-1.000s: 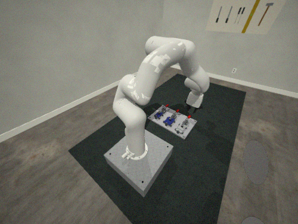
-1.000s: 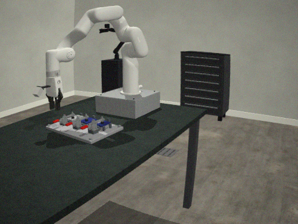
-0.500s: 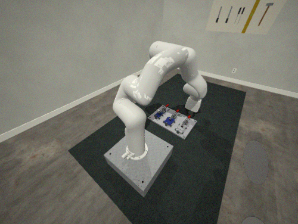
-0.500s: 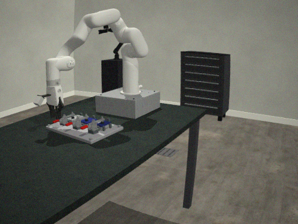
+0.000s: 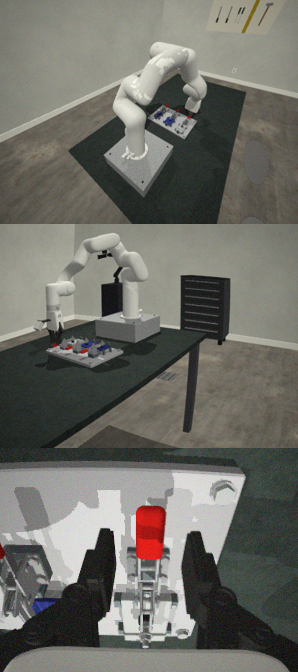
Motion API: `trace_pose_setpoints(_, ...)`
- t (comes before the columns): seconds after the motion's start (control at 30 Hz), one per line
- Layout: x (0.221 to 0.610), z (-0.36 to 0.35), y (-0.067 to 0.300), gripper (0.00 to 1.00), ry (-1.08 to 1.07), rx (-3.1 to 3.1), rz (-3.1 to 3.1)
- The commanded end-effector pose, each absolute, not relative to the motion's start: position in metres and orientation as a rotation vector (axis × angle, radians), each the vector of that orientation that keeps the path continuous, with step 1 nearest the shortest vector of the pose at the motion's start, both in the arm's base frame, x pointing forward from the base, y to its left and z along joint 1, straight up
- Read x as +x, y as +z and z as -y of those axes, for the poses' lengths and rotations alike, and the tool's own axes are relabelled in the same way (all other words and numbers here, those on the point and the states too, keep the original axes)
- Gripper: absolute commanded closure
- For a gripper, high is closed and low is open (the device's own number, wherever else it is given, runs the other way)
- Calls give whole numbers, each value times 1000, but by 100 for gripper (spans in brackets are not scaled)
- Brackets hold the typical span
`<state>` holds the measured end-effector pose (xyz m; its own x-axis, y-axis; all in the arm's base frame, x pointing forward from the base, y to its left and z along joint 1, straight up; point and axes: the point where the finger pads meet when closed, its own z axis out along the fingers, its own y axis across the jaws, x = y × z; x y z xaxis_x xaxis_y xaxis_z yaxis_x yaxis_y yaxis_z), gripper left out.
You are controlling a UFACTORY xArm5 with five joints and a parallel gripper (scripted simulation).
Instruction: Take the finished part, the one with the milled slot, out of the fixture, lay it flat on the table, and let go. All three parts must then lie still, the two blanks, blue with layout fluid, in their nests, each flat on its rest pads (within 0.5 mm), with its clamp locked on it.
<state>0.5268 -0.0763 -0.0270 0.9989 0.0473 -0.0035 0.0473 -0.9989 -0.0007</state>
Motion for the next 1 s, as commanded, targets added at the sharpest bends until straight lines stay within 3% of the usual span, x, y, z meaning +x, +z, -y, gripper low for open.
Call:
trace_pose_setpoints(0.0, 528, 76, -26, 53, 0, -3141, 74)
trace_pose_setpoints(0.97, 530, 76, -52, 53, 0, -3141, 74)
